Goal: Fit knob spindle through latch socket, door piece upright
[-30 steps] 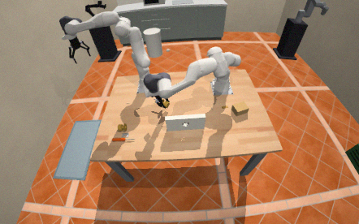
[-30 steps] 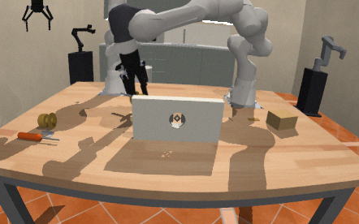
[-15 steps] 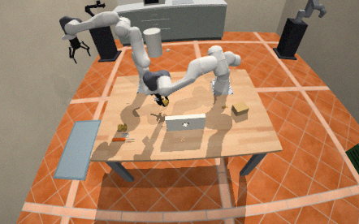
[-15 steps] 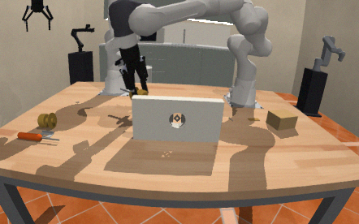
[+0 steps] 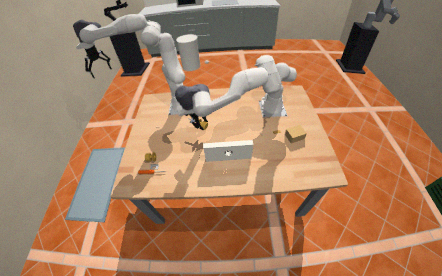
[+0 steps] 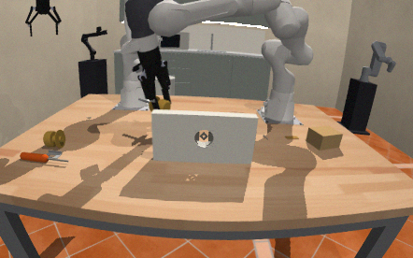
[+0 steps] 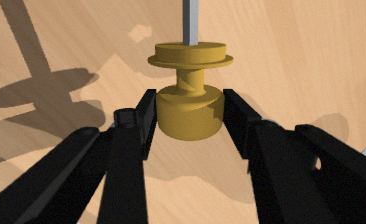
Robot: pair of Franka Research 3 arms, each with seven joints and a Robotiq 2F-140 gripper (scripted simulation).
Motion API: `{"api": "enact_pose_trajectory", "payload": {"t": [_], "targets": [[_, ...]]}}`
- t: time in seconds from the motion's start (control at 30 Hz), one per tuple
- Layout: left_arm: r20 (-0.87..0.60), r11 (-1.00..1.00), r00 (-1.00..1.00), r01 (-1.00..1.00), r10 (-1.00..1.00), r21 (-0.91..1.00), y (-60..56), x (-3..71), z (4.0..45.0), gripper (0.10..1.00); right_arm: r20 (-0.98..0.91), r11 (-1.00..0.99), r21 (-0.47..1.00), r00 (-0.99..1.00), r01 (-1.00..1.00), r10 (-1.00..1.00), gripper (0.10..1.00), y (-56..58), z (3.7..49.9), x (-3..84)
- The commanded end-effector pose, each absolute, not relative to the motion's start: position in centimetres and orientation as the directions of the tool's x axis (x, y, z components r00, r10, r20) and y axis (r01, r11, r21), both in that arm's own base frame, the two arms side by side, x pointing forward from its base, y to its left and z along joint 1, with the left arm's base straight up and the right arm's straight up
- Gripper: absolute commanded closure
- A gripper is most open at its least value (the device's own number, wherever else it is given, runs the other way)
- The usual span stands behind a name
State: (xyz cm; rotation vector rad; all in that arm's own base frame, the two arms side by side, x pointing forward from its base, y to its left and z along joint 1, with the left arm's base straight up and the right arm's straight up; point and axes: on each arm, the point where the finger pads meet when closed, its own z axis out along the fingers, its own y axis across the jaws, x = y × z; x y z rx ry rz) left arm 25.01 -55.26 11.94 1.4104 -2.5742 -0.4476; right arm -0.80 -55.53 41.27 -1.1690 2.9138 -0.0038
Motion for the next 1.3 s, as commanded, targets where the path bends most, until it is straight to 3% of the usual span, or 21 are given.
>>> {"api": "enact_pose_trajectory", "payload": {"t": [0.0,0.53,0.67,0.93,1.27], "targets": [[0.009,0.506,-0.535,-0.793,-0.845,0.341,-55.3,25.0,12.3,0.680,0.000,0.720,0.000,-0.720,-0.694,-0.694,0.098,-55.4,41.3,-1.0],[-0.006,0.458,-0.488,-0.823,-0.873,0.335,-55.2,25.0,12.3,0.680,0.000,0.720,0.000,-0.720,-0.694,-0.694,0.098,-55.4,41.3,-1.0],[-0.053,0.285,-0.316,-0.906,-0.947,0.311,-55.0,25.2,12.3,0.680,0.000,0.720,0.000,-0.720,-0.694,-0.694,0.098,-55.4,41.3,-1.0],[-0.059,0.258,-0.289,-0.916,-0.955,0.307,-53.4,25.7,12.1,0.680,0.000,0.720,0.000,-0.720,-0.694,-0.694,0.098,-55.4,41.3,-1.0],[-0.112,0.007,-0.037,-0.966,-0.993,0.259,-52.2,26.1,12.0,0.680,0.000,0.720,0.000,-0.720,-0.694,-0.694,0.098,-55.4,41.3,-1.0]]}}
